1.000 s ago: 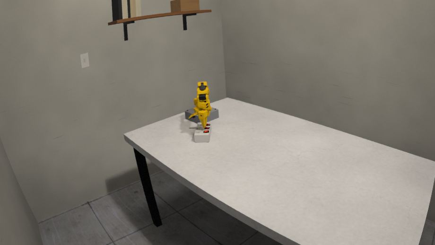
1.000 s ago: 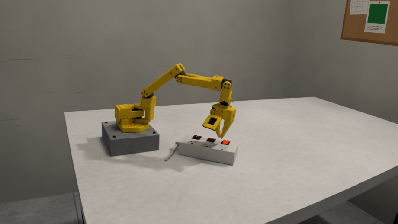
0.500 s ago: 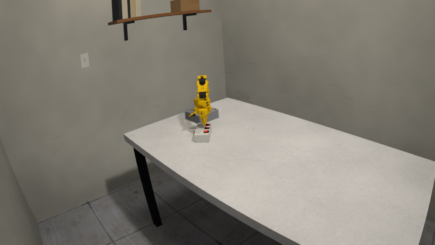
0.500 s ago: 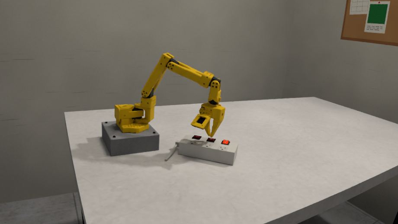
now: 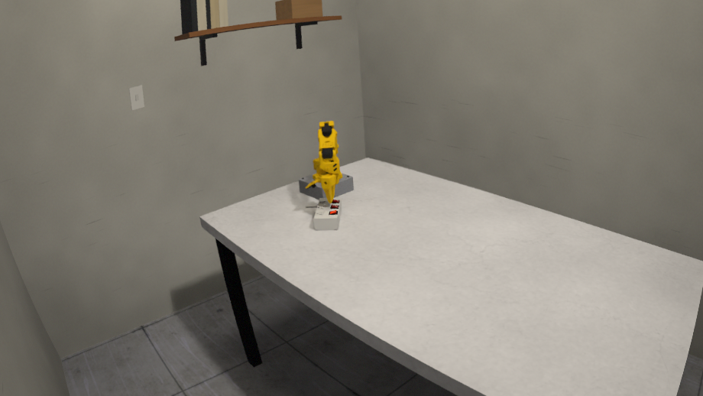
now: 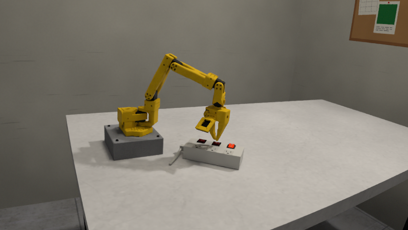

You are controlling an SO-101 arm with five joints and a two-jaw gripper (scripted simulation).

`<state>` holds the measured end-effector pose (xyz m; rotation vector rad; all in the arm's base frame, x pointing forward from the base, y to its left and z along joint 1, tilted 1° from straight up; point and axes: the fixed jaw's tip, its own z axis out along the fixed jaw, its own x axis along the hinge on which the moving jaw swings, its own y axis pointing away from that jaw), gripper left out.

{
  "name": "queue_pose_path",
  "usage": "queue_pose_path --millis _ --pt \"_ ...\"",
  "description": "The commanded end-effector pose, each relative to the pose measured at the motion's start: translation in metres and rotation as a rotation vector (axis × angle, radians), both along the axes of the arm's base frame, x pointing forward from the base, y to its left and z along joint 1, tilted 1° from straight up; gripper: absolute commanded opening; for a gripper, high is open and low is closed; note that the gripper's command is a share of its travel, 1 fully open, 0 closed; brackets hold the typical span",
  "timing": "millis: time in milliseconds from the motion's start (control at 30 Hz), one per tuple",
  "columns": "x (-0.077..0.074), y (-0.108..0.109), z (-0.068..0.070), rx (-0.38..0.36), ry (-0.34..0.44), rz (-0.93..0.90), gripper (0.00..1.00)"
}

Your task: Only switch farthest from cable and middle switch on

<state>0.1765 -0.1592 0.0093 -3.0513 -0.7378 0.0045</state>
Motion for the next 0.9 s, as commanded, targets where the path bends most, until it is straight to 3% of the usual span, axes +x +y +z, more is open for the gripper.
queue_pose_path --millis 0,867 --pt "0.0015 0.0018 0.0025 -0.008 -0.011 0.015 0.00" --pt "0.0059 0.0029 0.0079 -0.008 -0.011 0.031 0.00"
